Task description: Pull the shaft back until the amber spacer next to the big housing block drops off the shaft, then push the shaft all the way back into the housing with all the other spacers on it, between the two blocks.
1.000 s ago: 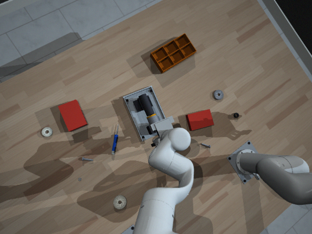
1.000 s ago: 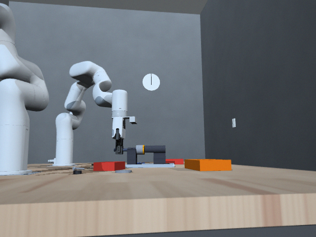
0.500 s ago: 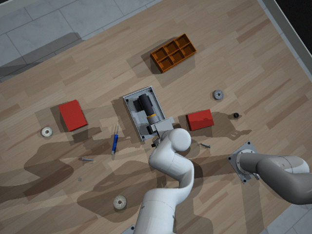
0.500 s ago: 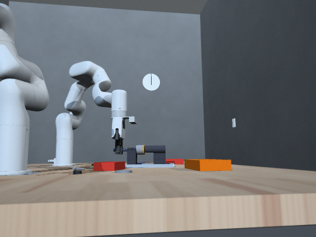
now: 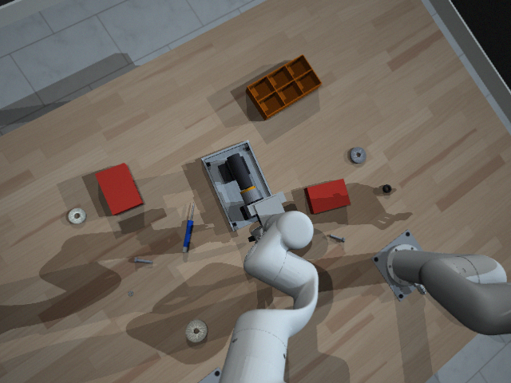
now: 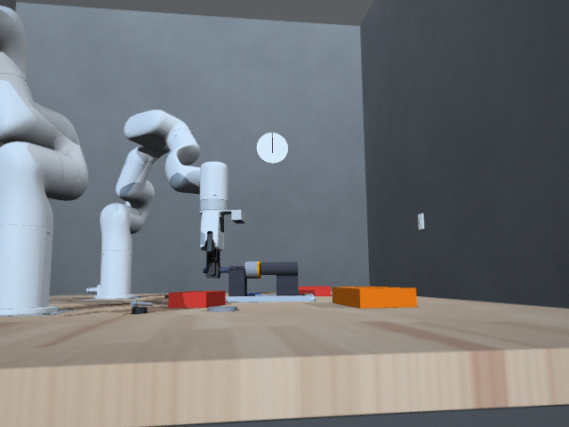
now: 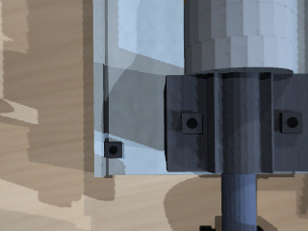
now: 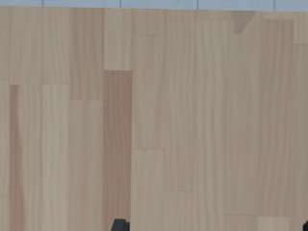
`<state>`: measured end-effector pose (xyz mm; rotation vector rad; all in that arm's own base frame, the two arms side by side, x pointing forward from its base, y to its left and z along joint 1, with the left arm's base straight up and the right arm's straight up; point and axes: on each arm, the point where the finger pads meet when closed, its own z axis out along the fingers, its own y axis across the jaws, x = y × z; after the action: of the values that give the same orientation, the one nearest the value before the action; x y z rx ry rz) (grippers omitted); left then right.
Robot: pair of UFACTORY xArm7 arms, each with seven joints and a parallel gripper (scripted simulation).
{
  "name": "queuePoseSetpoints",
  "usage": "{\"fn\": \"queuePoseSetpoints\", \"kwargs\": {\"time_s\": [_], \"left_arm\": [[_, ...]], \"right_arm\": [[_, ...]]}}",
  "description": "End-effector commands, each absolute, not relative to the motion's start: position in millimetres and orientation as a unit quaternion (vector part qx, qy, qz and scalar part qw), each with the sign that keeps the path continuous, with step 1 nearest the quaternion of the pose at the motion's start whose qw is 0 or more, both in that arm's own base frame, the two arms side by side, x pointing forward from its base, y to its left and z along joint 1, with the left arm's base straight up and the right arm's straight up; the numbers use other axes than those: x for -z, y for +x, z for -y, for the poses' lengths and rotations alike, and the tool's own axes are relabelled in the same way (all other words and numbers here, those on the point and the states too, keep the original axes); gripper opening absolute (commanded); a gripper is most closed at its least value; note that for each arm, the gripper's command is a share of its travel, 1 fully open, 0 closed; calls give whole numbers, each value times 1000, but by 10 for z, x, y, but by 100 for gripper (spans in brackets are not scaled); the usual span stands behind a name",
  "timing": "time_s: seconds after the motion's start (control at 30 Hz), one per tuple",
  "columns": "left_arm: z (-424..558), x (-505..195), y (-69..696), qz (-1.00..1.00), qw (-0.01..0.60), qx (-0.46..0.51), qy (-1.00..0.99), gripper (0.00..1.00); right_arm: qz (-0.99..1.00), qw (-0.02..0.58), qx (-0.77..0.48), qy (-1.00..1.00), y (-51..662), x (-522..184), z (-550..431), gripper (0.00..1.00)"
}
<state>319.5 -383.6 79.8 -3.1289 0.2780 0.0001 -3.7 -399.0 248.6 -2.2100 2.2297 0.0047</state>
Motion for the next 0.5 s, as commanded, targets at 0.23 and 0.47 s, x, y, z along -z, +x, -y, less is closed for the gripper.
{"fn": "queuePoseSetpoints", "kwargs": {"time_s": [0.23,0.47], "left_arm": [[3846,-815,3189,-89,-1,2,-996,0],[3844,-815,3178,-89,-1,2,-996,0]], "right_arm": [[-710,0,0,-704,-35,-2500,4000,100],[-710,0,0,-704,-35,-2500,4000,100]]}}
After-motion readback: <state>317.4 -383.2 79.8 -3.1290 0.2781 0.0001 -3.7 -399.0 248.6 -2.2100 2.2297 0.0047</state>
